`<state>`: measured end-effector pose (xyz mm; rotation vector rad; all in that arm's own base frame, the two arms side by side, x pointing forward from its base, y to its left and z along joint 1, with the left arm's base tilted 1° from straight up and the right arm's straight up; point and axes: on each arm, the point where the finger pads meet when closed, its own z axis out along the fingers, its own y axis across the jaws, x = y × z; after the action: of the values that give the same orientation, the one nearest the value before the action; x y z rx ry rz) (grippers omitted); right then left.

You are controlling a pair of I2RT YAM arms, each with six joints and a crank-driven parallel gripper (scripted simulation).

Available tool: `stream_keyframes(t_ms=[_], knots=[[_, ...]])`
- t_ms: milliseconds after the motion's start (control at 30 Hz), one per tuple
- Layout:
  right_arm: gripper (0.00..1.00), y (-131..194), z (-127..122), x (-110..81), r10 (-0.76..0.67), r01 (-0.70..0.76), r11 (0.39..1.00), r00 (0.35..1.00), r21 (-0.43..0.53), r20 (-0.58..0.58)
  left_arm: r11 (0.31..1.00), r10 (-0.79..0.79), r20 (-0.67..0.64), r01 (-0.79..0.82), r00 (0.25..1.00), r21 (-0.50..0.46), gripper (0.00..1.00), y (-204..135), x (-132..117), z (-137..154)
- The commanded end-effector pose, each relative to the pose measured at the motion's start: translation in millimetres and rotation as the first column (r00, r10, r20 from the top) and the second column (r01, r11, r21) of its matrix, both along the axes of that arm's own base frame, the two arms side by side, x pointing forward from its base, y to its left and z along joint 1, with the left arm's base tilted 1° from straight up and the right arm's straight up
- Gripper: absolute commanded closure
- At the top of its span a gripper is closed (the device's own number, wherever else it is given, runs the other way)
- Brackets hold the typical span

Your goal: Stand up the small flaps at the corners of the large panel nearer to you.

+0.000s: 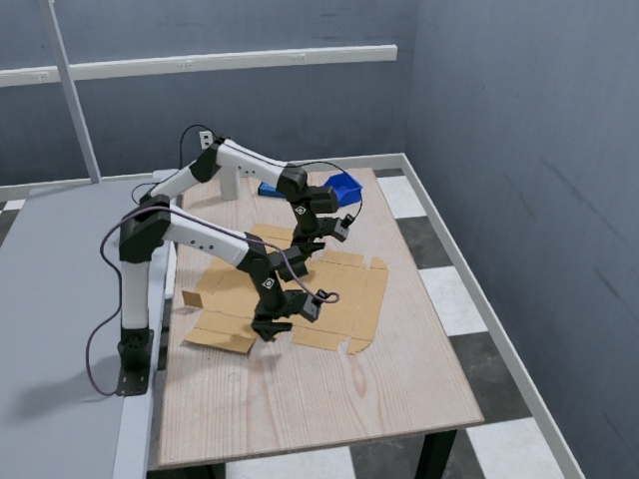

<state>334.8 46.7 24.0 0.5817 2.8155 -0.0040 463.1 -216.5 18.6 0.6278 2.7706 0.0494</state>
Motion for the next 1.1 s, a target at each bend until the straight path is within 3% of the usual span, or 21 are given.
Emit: stream_keyframes(t_ms=[0,600,1067], knots=[[0.19,1.8,10.7,7.4,0.01,-0.011,0.999,0.999,0.031,0.05,0.999,0.018,-0.012,-0.017,1.0,0.04,0.19,4.6,-1.8,-22.1],[0.19,5.8,-5.7,2.5,0.002,-0.004,0.998,1.0,0.059,0.027,0.999,0.018,-0.012,-0.017,1.0,0.04,0.19,4.6,-1.8,-22.1],[0.19,14.1,-10.1,10.1,0.007,-0.008,0.999,1.0,0.054,0.03,0.999,0.018,-0.012,-0.017,1.0,0.04,0.19,4.6,-1.8,-22.1]])
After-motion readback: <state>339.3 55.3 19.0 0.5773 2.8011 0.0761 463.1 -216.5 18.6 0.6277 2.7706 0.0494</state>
